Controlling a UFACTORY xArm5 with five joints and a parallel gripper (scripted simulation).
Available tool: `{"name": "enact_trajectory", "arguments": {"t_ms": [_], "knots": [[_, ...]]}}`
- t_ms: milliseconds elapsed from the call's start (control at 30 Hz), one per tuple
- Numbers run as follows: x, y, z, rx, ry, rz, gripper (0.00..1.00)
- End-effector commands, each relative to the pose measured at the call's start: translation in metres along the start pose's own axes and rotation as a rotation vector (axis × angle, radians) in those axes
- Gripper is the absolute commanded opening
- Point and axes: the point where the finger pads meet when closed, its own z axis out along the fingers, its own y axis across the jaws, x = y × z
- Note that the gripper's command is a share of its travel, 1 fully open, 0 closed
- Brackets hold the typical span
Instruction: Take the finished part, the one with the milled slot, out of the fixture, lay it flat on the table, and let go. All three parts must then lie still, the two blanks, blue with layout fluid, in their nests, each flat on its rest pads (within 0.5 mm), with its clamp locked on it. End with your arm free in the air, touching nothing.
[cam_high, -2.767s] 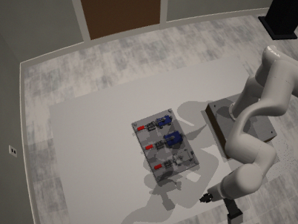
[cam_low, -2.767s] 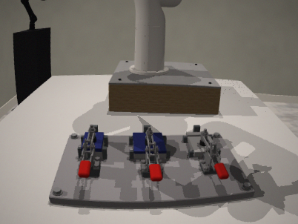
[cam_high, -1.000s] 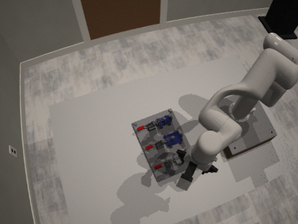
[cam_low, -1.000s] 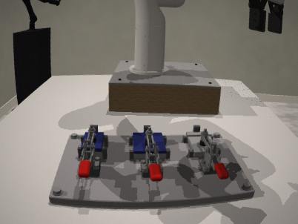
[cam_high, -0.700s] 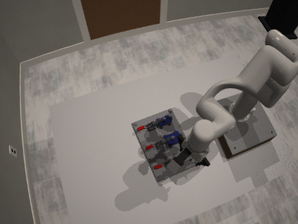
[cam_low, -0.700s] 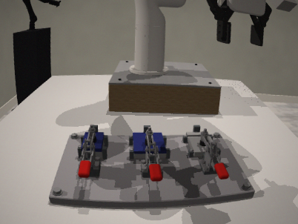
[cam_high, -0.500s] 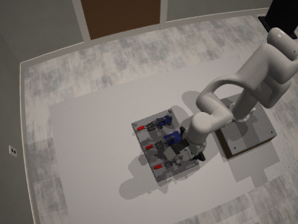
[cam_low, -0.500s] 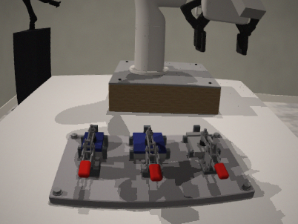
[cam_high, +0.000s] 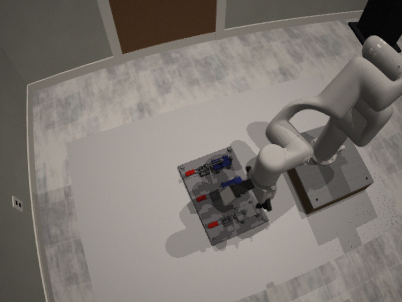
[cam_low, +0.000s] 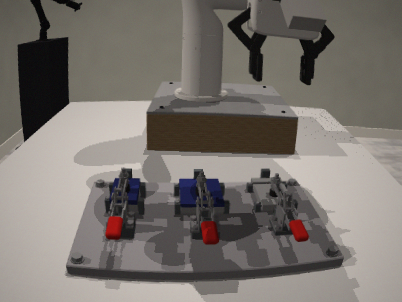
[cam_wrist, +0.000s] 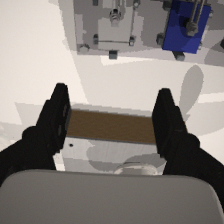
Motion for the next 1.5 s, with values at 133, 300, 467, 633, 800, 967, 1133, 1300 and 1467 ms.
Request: {"name": "enact_trajectory", "arguments": {"t_ms": [133,300,467,633,800,967,1133,1300,1467], "knots": [[0.0009,0.0000,-0.0010,0.001,0.003,0.001,0.00],[0.0009,0.0000,-0.0011,0.001,0.003,0.001,0.00],[0.0009,0.0000,-0.0011,0.001,0.003,0.001,0.00],[0.0010,-0.0001,-0.0011,0.001,0.003,0.000,0.00],[0.0010,-0.0001,-0.0011,0.001,0.003,0.000,0.00],[0.0010,-0.0001,-0.0011,0.001,0.003,0.000,0.00],[0.0010,-0.0001,-0.0012,0.001,0.003,0.000,0.00],[0.0010,-0.0001,-0.0012,0.001,0.003,0.000,0.00],[0.0010,-0.0001,-0.0012,0.001,0.003,0.000,1.00]]}}
